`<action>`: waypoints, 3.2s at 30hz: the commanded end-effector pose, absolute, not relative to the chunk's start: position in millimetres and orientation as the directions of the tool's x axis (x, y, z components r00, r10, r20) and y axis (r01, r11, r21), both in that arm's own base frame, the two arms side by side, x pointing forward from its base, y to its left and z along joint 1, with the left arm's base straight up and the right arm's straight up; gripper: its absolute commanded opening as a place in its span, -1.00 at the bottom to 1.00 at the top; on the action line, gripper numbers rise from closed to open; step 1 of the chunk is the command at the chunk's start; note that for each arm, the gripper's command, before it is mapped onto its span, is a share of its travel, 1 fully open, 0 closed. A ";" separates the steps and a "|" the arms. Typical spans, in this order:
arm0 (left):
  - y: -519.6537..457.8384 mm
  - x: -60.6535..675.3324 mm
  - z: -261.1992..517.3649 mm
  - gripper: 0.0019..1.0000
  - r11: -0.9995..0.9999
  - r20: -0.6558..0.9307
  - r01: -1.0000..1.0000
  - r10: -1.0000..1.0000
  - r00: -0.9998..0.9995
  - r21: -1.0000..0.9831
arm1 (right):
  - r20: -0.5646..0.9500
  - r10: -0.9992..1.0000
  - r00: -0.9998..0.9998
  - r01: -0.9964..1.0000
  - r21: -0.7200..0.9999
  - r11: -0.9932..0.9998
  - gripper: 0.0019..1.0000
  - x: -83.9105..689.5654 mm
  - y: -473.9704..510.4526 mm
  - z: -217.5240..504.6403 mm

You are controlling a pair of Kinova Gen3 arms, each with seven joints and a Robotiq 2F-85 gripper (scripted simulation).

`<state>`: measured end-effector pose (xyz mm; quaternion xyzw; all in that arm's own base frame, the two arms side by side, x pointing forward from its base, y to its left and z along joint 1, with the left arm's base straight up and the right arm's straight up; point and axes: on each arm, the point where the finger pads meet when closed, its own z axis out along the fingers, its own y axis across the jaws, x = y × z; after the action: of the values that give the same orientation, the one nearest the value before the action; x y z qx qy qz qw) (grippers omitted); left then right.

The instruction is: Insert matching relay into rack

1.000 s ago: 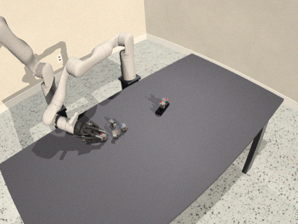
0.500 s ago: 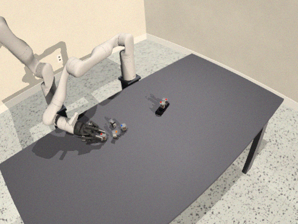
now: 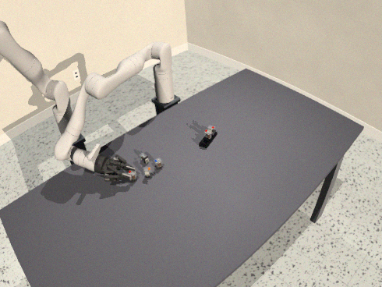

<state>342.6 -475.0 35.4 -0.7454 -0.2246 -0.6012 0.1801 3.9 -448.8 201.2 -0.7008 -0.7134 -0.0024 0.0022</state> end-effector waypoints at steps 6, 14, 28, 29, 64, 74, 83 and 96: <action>-477.4 343.5 48.6 -0.15 -0.839 0.978 0.544 0.117 0.173 0.004 | 0.000 1.000 -0.003 1.000 0.000 0.003 1.00 1.4 -450.0 200.0; -476.9 343.4 69.0 -0.15 -0.838 0.978 0.545 0.115 0.172 0.003 | 0.000 1.000 -0.003 1.000 0.000 0.003 1.00 1.4 -450.0 200.0; -477.2 343.5 86.2 -0.15 -0.839 0.978 0.544 0.116 0.173 0.003 | 0.000 1.000 -0.003 1.000 0.000 0.003 1.00 1.4 -450.0 200.0; -477.2 343.5 86.4 -0.15 -0.839 0.978 0.544 0.117 0.173 0.004 | 0.000 1.000 -0.003 1.000 0.000 0.003 1.00 1.4 -450.0 200.0; -490.3 311.0 99.0 -0.15 -0.836 0.273 0.549 0.529 0.803 0.004 | 0.000 1.000 -0.003 1.000 0.000 0.003 1.00 1.4 -450.0 200.0; -493.1 302.7 99.8 -0.15 -0.835 0.018 0.550 0.549 0.835 -0.001 | 0.000 1.000 -0.003 1.000 0.000 0.003 1.00 1.4 -450.0 200.0; -491.4 306.0 101.1 -0.15 -0.830 0.003 0.558 0.558 0.830 0.001 | 0.000 1.000 -0.003 1.000 0.000 0.003 1.00 1.4 -450.0 200.0; -491.4 306.0 101.1 -0.15 -0.830 0.003 0.558 0.558 0.830 0.001 | 0.000 1.000 -0.003 1.000 0.000 0.003 1.00 1.4 -450.0 200.0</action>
<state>307.3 -491.3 101.8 -0.9566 -0.2914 -0.0042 0.0007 3.9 -448.8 201.2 -0.7008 -0.7134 -0.0024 0.0022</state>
